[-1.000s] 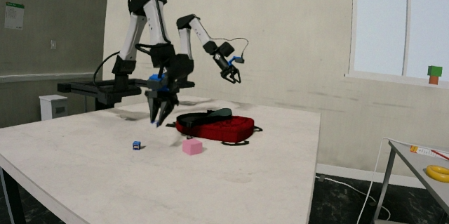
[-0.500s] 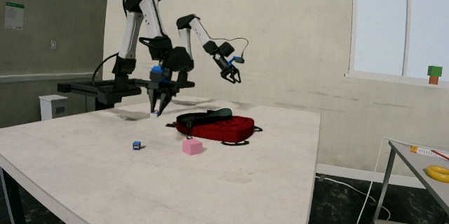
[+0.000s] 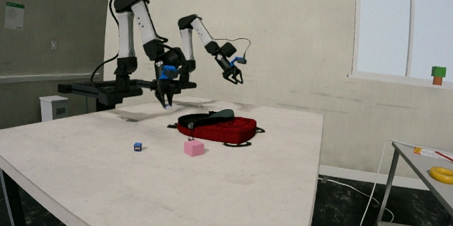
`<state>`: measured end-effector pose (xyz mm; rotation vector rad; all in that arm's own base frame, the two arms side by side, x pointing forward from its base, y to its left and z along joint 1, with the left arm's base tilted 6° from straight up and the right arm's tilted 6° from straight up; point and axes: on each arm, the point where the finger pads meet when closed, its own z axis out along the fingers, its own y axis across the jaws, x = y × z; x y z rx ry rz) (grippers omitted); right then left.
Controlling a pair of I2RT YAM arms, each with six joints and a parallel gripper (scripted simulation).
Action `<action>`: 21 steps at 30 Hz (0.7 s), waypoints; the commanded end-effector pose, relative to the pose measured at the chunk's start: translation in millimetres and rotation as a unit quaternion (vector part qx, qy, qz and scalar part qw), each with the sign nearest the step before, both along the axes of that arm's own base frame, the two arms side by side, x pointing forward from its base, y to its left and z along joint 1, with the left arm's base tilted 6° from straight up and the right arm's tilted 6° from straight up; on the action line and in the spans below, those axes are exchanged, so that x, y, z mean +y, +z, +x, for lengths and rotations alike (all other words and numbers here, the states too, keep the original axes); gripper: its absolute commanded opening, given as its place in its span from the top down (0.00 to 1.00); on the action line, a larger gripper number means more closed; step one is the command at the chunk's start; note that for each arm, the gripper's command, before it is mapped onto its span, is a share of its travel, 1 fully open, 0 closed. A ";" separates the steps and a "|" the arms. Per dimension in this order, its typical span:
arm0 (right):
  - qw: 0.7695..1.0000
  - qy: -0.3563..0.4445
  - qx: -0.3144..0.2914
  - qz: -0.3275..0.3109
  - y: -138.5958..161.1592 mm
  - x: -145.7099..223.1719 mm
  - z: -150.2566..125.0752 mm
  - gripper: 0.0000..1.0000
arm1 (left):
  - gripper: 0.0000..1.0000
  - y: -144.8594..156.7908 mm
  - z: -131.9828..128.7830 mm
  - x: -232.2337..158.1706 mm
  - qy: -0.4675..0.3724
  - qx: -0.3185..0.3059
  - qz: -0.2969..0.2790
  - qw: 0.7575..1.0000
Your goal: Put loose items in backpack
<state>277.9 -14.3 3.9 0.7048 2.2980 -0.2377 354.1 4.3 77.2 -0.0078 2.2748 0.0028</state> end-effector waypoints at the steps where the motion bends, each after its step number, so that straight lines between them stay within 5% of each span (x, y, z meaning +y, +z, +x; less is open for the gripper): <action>1: 0.998 0.054 -0.018 -0.005 10.0 28.2 -10.5 0.84 | 0.10 5.8 2.9 -1.8 -0.004 -0.009 0.000 1.000; 11: 0.980 0.197 -0.032 -0.007 16.3 106.7 -36.7 0.84 | 0.10 5.8 2.9 -1.8 -0.004 -0.009 0.000 1.000; 21: 0.928 0.370 -0.027 -0.019 7.9 199.4 -83.5 0.84 | 0.10 5.8 2.9 -1.8 -0.004 -0.009 0.000 1.000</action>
